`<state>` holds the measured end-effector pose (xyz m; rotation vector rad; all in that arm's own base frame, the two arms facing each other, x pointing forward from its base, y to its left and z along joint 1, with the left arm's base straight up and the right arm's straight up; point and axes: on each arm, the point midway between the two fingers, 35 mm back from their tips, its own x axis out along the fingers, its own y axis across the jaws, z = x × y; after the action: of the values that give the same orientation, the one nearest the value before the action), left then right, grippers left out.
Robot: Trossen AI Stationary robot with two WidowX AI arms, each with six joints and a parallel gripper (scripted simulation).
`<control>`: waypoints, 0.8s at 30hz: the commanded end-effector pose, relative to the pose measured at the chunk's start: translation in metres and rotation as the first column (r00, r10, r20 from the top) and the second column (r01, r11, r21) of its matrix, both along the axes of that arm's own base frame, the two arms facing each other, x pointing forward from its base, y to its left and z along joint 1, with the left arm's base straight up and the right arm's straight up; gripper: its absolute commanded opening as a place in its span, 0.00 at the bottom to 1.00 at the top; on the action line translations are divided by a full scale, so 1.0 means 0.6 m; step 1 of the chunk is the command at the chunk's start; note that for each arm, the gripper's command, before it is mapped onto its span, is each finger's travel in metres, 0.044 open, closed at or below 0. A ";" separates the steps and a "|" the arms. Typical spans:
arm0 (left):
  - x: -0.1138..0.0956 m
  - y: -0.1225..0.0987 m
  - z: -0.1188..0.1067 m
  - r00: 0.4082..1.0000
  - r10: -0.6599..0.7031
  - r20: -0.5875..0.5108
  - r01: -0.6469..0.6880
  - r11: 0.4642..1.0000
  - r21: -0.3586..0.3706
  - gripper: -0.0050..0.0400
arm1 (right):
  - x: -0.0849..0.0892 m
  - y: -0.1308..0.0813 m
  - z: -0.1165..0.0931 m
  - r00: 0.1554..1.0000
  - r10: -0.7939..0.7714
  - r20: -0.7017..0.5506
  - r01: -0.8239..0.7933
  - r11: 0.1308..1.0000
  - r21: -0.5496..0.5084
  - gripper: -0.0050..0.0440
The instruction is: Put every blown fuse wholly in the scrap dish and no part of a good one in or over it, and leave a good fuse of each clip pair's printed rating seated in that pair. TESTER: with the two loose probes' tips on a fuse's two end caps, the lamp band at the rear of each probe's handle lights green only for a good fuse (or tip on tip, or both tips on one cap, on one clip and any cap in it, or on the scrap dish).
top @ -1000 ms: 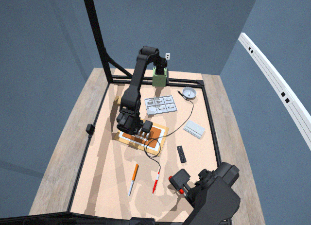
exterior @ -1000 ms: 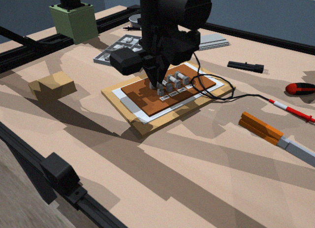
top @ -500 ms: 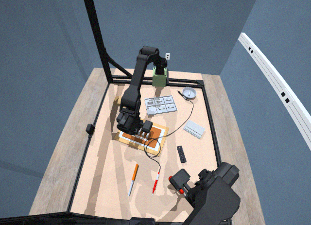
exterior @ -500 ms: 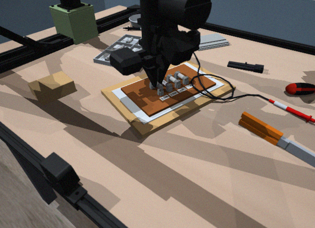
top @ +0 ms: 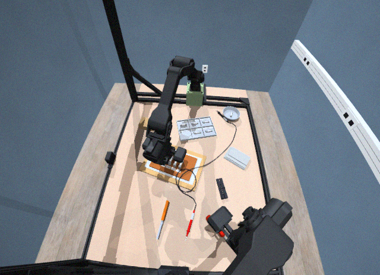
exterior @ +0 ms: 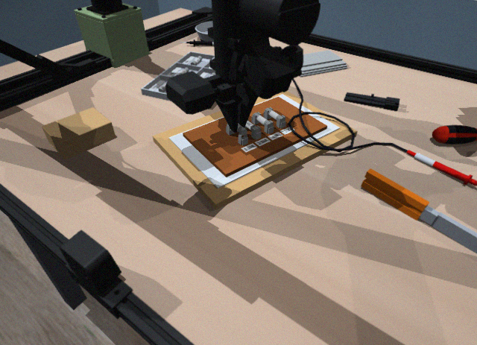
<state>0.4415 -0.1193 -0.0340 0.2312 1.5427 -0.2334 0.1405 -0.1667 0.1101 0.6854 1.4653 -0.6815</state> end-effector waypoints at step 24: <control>-0.009 0.003 -0.017 1.000 0.000 -0.014 0.000 1.000 0.003 0.00 | 0.004 -0.006 0.011 1.000 0.001 0.016 -0.001 1.000 -0.019 0.92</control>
<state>0.4414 -0.1193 -0.0341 0.2303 1.5372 -0.2339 0.1405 -0.1667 0.1101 0.6854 1.4653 -0.6815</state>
